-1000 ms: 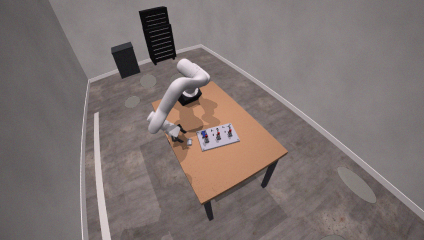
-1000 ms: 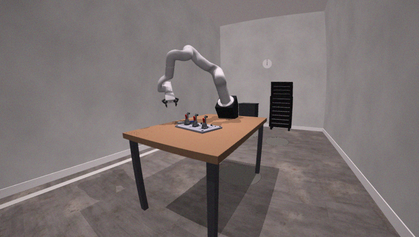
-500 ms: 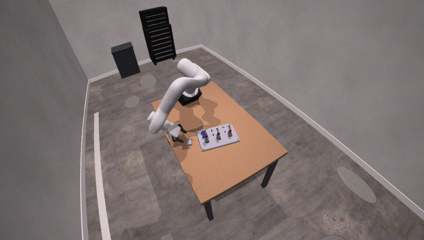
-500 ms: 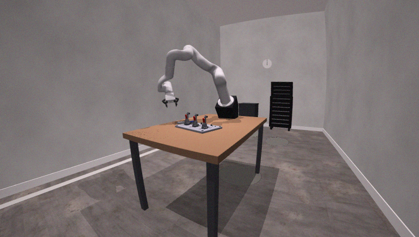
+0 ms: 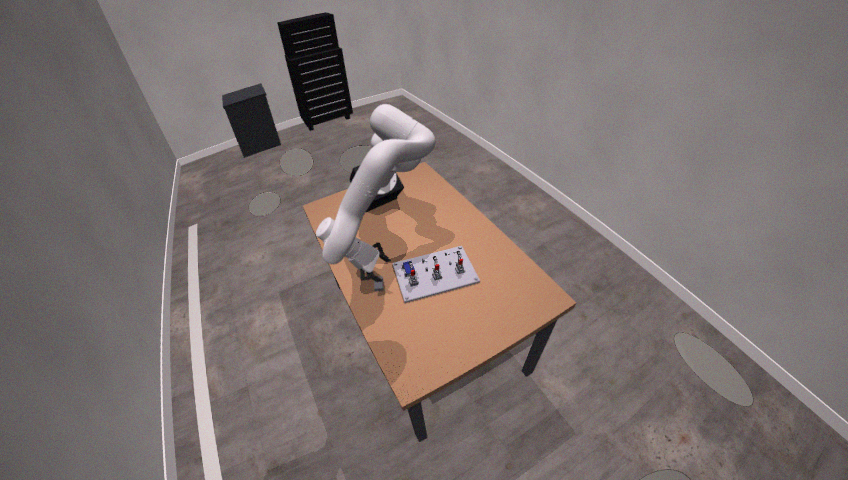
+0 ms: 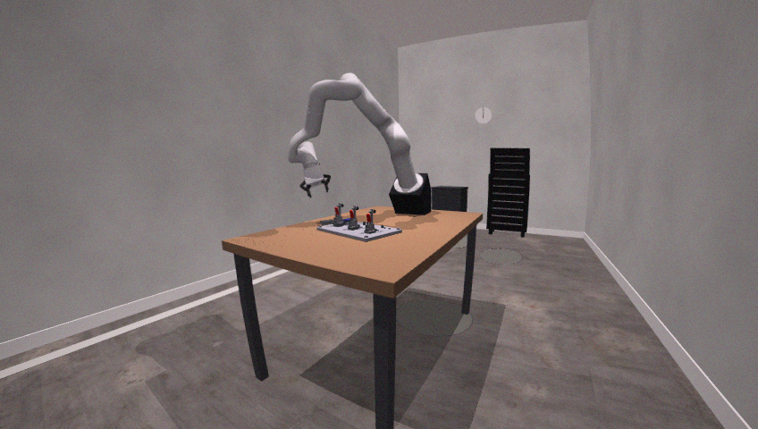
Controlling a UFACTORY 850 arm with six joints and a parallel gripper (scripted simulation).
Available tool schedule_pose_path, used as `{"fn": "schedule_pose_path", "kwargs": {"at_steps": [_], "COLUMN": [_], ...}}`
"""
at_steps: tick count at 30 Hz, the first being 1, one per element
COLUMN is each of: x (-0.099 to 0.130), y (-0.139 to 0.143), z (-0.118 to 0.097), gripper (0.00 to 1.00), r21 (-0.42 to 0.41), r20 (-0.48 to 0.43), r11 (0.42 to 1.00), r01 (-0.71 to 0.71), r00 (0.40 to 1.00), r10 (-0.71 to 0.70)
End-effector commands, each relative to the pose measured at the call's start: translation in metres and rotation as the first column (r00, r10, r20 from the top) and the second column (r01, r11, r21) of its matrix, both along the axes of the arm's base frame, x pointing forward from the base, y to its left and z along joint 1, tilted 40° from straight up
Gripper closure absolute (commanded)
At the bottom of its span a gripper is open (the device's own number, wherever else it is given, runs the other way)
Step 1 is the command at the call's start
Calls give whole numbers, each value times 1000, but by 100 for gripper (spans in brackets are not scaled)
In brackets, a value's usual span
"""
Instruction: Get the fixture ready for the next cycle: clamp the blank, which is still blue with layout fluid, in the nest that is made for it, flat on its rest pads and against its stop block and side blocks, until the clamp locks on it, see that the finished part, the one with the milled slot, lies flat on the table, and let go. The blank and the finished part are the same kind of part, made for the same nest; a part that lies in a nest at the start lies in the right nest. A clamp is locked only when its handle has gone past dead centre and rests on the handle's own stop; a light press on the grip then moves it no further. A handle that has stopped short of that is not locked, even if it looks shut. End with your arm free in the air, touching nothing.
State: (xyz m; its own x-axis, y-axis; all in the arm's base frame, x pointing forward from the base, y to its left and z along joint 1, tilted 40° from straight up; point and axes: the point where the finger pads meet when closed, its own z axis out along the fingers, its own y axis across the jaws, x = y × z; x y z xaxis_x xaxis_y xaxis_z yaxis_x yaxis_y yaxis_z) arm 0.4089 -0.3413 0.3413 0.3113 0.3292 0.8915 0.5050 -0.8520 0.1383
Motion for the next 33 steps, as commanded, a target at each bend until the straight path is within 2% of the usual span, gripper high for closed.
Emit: {"fn": "schedule_pose_path", "kwargs": {"at_steps": [1, 3, 4, 6, 7, 9, 10, 12, 13, 18, 19, 21, 22, 24, 27, 29, 30, 33], "x": [4, 4, 4, 4, 4, 4, 3, 3, 1, -1, -4, -4, -8, -8, -17, -17, -21, -25], "y": [26, 26, 38, 38, 50, 50, 62, 62, 74, 85, 95, 95, 104, 104, 121, 121, 127, 133], "z": [1, 1, 0, 0, 0, 0, -1, -1, -2, -3, -4, -4, -5, -5, -6, -6, -7, -8], "gripper": [0, 0, 0, 0, 0, 0, 0, 0, 0, 0, 0, 0, 0, 0, 0, 0, 0, 0], "r21": [39, 39, 53, 53, 64, 64, 71, 71, 75, 75, 73, 73, 70, 70, 60, 60, 56, 52], "r20": [-117, -117, -171, -171, -223, -223, -273, -273, -319, -361, -397, -397, -427, -427, -473, -473, -489, -501], "r11": [997, 997, 993, 993, 986, 986, 977, 977, 964, 948, 929, 929, 907, 907, 854, 854, 825, 796], "r01": [70, 70, 110, 110, 155, 155, 203, 203, 255, 309, 363, 363, 416, 416, 517, 517, 562, 603], "r00": [991, 991, 980, 980, 965, 965, 945, 945, 922, 895, 865, 865, 834, 834, 768, 768, 736, 706], "r10": [-65, -65, -99, -99, -137, -137, -177, -177, -219, -263, -307, -307, -350, -350, -431, -431, -468, -502]}}
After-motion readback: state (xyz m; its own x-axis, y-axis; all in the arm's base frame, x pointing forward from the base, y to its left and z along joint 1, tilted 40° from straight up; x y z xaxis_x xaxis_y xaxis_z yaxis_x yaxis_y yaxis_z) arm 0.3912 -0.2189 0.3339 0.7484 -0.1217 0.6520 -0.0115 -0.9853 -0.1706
